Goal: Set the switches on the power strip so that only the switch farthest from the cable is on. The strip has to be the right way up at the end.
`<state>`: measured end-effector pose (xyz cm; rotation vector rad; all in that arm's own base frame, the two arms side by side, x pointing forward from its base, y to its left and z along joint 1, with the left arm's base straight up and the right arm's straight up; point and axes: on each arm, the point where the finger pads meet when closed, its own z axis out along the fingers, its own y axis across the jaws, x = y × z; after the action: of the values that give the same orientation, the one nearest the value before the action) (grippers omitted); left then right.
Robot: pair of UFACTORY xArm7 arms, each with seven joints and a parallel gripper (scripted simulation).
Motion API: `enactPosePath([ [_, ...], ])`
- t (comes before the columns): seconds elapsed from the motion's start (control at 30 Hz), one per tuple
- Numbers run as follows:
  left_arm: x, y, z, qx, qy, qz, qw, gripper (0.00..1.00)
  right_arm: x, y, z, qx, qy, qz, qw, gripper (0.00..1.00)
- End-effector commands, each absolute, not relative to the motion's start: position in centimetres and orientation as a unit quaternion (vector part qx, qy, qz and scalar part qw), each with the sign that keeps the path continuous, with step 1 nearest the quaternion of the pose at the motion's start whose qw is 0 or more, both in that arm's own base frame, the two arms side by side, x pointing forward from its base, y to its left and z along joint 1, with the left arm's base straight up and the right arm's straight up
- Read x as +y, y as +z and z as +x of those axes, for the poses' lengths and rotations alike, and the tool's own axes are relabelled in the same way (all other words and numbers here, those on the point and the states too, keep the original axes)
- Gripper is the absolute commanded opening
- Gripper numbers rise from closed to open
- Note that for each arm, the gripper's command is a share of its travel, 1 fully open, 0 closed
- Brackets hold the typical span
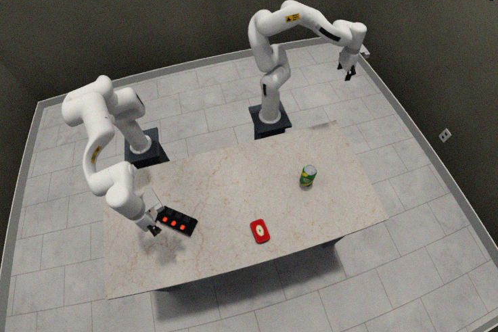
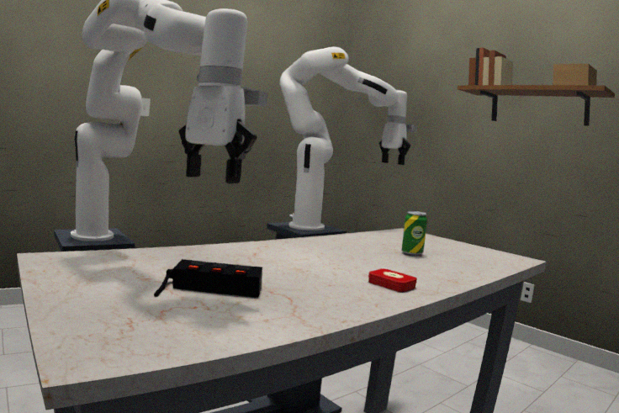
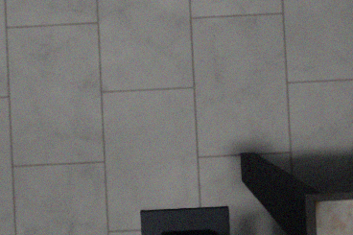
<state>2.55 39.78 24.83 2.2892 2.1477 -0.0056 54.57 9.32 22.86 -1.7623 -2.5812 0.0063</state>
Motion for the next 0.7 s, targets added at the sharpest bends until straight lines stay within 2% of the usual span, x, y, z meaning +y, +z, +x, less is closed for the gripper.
enactPosePath([
  [0.0,40.0,25.0,1.0,0.698,0.0,0.716,0.0,1.0,9.3,23.1,54.7,-0.826,0.0,-0.564,0.006,1.0],
  [0.47,40.0,25.0,0.2,0.705,0.0,0.709,0.0,1.0,9.4,23.0,54.6,-0.825,0.0,-0.565,0.006,1.0],
  [0.67,40.0,25.0,0.2,0.705,0.0,0.709,0.0,1.0,11.2,21.2,52.5,-0.779,0.0,-0.628,0.003,1.0],
])
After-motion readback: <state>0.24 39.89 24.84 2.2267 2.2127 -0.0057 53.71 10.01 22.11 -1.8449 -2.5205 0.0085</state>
